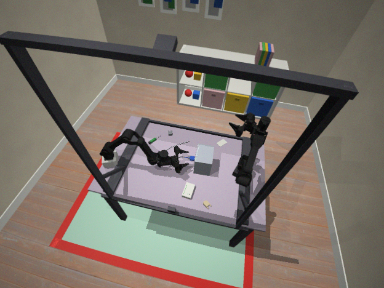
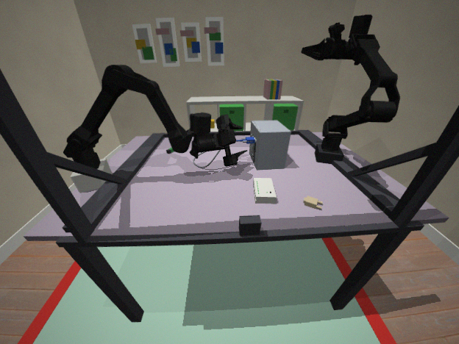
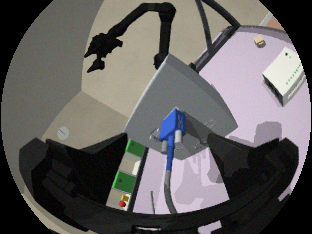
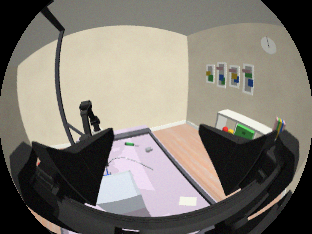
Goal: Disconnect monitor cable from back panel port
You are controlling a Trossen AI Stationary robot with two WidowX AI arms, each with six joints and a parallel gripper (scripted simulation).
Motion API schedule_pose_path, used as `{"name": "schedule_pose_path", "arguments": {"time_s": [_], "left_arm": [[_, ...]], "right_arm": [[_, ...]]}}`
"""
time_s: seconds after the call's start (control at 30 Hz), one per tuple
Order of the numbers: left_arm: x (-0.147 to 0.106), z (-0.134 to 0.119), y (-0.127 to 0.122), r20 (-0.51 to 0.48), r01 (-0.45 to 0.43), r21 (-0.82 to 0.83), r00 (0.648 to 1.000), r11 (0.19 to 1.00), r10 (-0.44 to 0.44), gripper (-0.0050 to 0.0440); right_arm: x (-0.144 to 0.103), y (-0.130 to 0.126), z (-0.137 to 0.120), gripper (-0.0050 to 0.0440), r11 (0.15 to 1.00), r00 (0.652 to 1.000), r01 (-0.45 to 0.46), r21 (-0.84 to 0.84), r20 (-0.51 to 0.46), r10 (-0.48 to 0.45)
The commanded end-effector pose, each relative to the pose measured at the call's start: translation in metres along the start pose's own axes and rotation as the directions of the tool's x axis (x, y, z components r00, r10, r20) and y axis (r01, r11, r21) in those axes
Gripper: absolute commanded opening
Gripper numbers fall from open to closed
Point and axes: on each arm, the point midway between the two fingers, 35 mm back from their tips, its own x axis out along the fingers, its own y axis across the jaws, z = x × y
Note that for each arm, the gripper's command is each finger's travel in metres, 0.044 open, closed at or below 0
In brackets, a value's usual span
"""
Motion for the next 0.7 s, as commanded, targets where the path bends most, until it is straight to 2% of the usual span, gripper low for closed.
{"name": "schedule_pose_path", "arguments": {"time_s": [0.0, 0.37, 0.67], "left_arm": [[0.0017, 0.0062, 0.0036, -0.012, -0.025, 0.048, 1.000, 0.999, 0.025, 0.0440], [0.0003, 0.0119, 0.0003, -0.085, -0.057, 0.251, 0.993, 0.966, 0.081, 0.0440], [-0.0009, 0.0140, -0.0010, -0.112, -0.060, 0.323, 0.989, 0.945, 0.101, 0.0440]], "right_arm": [[-0.0003, 0.0011, 0.0029, 0.0440, 1.000, 1.000, -0.001, -0.006, 0.001, 0.001], [-0.0003, 0.0011, 0.0029, 0.0440, 1.000, 1.000, -0.001, -0.006, 0.001, 0.001], [-0.0003, 0.0011, 0.0029, 0.0440, 1.000, 1.000, -0.001, -0.006, 0.001, 0.001]]}}
